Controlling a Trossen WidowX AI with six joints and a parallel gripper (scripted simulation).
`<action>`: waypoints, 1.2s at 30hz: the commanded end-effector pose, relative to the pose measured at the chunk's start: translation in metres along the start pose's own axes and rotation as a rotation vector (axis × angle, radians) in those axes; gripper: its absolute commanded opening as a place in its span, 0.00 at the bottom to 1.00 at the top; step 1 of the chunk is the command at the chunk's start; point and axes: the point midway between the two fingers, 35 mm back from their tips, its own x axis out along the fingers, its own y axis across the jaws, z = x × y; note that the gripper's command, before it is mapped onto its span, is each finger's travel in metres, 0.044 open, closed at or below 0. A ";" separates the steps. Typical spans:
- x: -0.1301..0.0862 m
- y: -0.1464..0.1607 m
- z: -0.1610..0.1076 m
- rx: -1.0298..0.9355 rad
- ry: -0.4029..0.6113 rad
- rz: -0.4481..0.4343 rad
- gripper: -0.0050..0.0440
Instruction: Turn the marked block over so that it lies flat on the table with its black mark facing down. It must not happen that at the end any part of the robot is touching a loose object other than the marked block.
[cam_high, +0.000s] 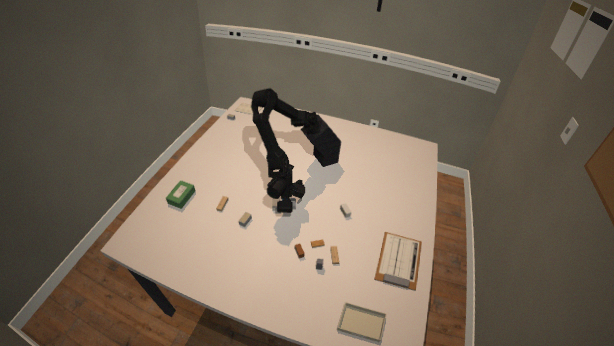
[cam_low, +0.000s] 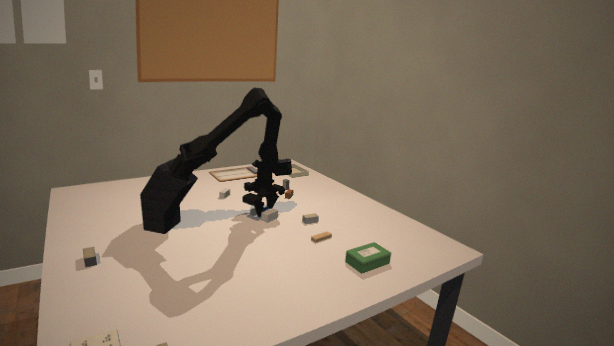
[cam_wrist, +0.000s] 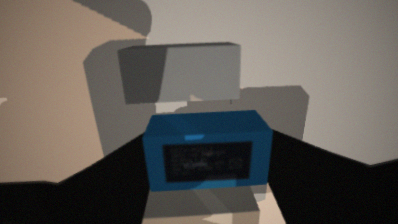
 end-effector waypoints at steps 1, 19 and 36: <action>0.001 -0.003 -0.002 0.003 0.000 -0.008 0.00; 0.000 -0.002 -0.001 0.001 -0.001 -0.005 0.00; -0.022 -0.004 -0.004 0.010 0.009 -0.018 0.00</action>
